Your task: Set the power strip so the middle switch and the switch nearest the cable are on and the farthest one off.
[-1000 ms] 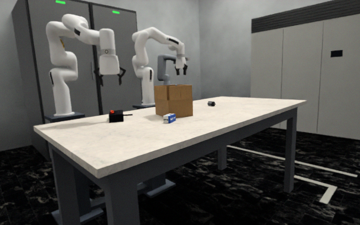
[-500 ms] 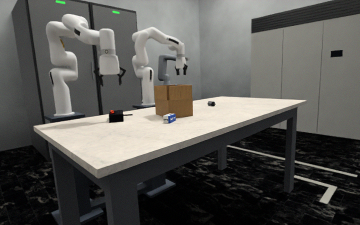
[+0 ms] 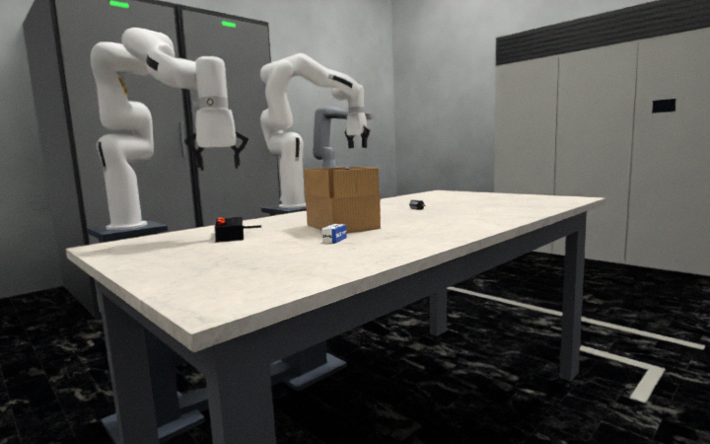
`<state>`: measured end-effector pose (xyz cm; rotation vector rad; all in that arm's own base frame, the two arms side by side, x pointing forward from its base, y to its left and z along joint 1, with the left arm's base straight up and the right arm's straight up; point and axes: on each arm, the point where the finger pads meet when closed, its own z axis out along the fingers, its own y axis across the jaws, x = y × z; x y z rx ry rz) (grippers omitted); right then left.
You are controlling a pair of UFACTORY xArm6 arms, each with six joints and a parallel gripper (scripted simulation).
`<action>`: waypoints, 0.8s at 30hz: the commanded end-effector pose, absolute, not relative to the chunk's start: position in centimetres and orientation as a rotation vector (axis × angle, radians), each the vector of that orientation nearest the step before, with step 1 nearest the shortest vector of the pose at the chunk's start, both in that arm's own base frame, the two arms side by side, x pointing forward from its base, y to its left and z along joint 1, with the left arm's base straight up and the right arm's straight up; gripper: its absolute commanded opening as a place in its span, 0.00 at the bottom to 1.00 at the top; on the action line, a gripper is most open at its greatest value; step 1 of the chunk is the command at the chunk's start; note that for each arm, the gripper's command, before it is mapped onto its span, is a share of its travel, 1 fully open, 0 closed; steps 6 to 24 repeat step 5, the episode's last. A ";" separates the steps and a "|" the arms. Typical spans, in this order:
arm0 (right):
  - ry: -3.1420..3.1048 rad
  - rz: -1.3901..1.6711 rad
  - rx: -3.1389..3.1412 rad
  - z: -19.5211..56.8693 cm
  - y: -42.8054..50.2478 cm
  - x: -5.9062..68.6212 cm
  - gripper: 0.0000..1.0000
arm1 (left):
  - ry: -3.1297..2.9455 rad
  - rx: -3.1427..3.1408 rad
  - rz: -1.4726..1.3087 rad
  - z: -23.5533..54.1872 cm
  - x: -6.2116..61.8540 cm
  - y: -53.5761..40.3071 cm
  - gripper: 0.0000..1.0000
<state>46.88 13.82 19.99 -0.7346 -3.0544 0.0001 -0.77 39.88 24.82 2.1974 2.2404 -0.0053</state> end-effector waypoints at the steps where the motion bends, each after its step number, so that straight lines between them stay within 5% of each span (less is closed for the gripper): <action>1: -3.059 -0.005 -0.736 20.2 13.9 47.0 1.00 | 2.243 2.200 0.000 25.0 -0.8 40.0 1.00; 24: -3.059 -0.005 -0.736 20.2 13.9 47.0 1.00 | 2.243 2.200 0.000 25.0 -0.8 40.0 1.00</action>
